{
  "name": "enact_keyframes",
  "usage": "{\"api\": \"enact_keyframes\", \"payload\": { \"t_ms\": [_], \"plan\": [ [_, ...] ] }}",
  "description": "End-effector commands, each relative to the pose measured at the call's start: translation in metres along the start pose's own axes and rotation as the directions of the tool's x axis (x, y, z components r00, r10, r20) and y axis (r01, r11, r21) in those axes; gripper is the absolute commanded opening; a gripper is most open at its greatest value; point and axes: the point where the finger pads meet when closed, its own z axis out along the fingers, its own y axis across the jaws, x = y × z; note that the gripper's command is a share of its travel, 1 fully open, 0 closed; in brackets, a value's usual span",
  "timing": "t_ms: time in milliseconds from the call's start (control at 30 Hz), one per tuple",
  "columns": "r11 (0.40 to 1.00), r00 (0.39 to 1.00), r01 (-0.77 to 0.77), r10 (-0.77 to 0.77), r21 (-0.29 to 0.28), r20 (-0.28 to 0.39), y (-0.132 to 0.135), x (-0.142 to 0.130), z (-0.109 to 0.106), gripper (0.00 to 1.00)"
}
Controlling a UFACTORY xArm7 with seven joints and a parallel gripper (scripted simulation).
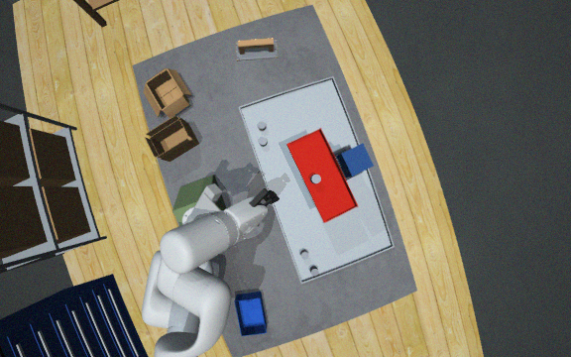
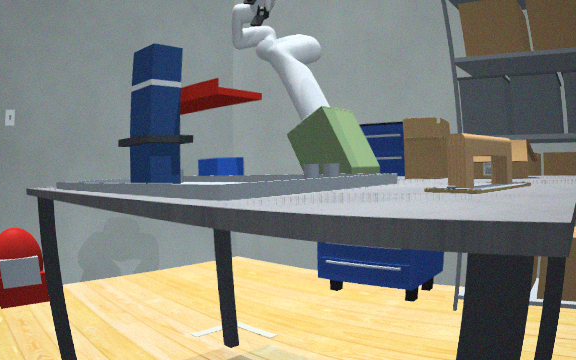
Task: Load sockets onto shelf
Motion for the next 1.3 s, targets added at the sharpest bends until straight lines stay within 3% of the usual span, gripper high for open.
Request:
{"api": "enact_keyframes", "payload": {
  "t_ms": [0, 33, 100, 167, 300, 1267],
  "plan": [
    [0.99, 0.997, 0.068, -0.062, -0.124, 0.047, -0.009, -0.01, -0.041, 1.0],
    [0.98, 0.993, 0.093, -0.08, -0.177, 0.081, -0.014, -0.016, -0.056, 1.0],
    [0.98, 0.993, 0.093, -0.08, -0.177, 0.081, -0.014, -0.016, -0.056, 1.0],
    [0.96, 0.987, 0.125, -0.094, -0.249, 0.134, -0.023, -0.027, -0.077, 1.0],
    [0.948, 0.982, 0.139, -0.095, -0.285, 0.163, -0.029, -0.033, -0.087, 1.0],
    [0.948, 0.982, 0.14, -0.095, -0.286, 0.163, -0.029, -0.033, -0.087, 1.0]
  ]
}}
